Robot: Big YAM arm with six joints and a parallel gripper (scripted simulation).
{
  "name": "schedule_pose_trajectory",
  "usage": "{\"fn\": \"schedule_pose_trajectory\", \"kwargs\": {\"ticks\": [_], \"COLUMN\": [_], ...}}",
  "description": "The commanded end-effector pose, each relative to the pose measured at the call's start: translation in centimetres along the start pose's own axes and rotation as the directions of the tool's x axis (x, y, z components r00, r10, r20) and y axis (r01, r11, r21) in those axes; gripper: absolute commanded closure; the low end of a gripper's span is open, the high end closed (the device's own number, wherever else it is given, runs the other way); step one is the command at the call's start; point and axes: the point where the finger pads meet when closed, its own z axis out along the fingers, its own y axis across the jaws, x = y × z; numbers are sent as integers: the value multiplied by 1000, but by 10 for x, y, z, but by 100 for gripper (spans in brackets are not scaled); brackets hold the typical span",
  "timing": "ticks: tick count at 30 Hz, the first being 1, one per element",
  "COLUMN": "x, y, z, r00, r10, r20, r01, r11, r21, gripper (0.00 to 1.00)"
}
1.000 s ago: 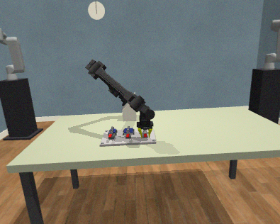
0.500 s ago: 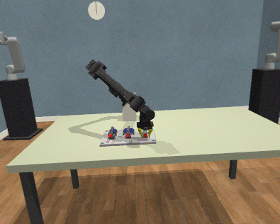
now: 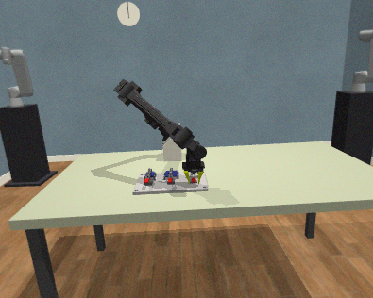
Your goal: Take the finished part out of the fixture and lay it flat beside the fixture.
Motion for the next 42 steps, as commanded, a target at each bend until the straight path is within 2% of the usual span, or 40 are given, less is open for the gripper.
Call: {"fn": "schedule_pose_trajectory", "kwargs": {"ticks": [1,16,42], "x": [-19,-24,-24], "y": [7,-1,0], "z": [-16,-27,-28], "r00": [999,998,998], "r10": [10,26,29], "r20": [46,61,64], "r01": [-9,-25,-28], "r11": [1000,1000,999], "r21": [-9,-16,-19], "gripper": [55,55,55]}}
